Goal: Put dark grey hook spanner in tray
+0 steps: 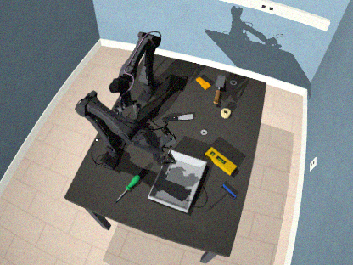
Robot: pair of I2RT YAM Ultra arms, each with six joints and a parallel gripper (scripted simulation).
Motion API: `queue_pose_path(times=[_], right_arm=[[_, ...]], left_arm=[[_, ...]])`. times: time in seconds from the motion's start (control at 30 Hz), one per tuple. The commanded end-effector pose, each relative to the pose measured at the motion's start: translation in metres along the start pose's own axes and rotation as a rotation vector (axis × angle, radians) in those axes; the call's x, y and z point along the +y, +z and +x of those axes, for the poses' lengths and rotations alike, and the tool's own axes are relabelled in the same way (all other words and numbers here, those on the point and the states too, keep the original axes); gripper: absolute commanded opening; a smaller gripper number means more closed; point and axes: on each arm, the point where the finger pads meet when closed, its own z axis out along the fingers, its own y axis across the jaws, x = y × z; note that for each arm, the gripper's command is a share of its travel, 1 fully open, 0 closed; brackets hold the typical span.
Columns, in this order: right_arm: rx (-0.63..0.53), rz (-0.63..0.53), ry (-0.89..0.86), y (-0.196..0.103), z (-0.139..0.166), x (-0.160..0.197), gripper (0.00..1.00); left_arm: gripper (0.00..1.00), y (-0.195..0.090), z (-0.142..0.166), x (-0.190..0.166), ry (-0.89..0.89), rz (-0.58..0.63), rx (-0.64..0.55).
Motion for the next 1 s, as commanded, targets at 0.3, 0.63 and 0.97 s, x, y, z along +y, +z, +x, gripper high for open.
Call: queue_pose_path(times=[0.3,0.63,0.97], right_arm=[[-0.015,0.010,-0.006,-0.002,-0.005,-0.003,1.00],[-0.015,0.010,-0.006,-0.002,-0.005,-0.003,1.00],[-0.015,0.010,-0.006,-0.002,-0.005,-0.003,1.00]], left_arm=[[1.00,-0.003,-0.007,0.001,-0.013,0.000,-0.021],[1.00,-0.005,-0.003,0.007,-0.012,-0.024,-0.009],[1.00,-0.048,0.015,0.095,-0.090,-0.227,-0.070]])
